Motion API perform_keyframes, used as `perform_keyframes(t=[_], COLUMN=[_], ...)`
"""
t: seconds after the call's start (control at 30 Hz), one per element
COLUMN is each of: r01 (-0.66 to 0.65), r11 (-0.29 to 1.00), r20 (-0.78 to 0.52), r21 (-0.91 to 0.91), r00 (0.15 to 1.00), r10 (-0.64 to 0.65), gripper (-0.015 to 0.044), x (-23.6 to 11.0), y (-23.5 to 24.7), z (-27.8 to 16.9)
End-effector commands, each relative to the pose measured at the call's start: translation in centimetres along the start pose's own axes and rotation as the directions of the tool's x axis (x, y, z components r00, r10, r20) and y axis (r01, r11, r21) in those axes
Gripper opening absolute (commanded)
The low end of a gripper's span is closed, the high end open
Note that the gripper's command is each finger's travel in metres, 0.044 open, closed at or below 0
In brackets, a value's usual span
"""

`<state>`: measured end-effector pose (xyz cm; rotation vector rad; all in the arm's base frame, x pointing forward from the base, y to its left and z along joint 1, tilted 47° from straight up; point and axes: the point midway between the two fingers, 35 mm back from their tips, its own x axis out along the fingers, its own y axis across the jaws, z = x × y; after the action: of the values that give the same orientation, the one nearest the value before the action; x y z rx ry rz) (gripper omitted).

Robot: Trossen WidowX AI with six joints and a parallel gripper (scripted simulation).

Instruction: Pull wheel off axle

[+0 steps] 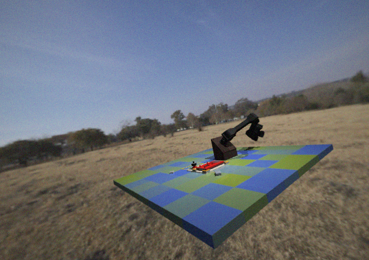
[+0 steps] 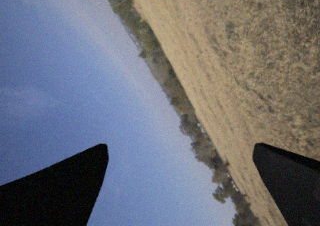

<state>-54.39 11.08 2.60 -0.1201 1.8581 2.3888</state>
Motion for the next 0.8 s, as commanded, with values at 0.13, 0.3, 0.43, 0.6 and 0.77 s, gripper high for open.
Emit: perform_keyframes(t=[0.13, 0.3, 0.43, 0.6, 0.77], r01=[0.024, 0.036, 0.025, 0.036, 0.055], r11=[1.0, 0.998, 0.995, 0.984, 0.966], r20=[0.023, 0.086, 0.129, 0.16, 0.202], r21=[-0.009, -0.047, -0.099, -0.174, -0.254], r00=[0.999, 0.996, 0.992, 0.987, 0.979], r10=[-0.024, -0.031, -0.012, -0.008, -0.002], gripper=[0.03, 0.03, 0.03, 0.03, 0.03], x=[-0.3, -1.0, -1.6, -2.3, -3.3], y=[-0.8, -1.0, -0.1, 1.2, 2.7], z=[1.7, 6.0, 8.7, 10.6, 13.1])
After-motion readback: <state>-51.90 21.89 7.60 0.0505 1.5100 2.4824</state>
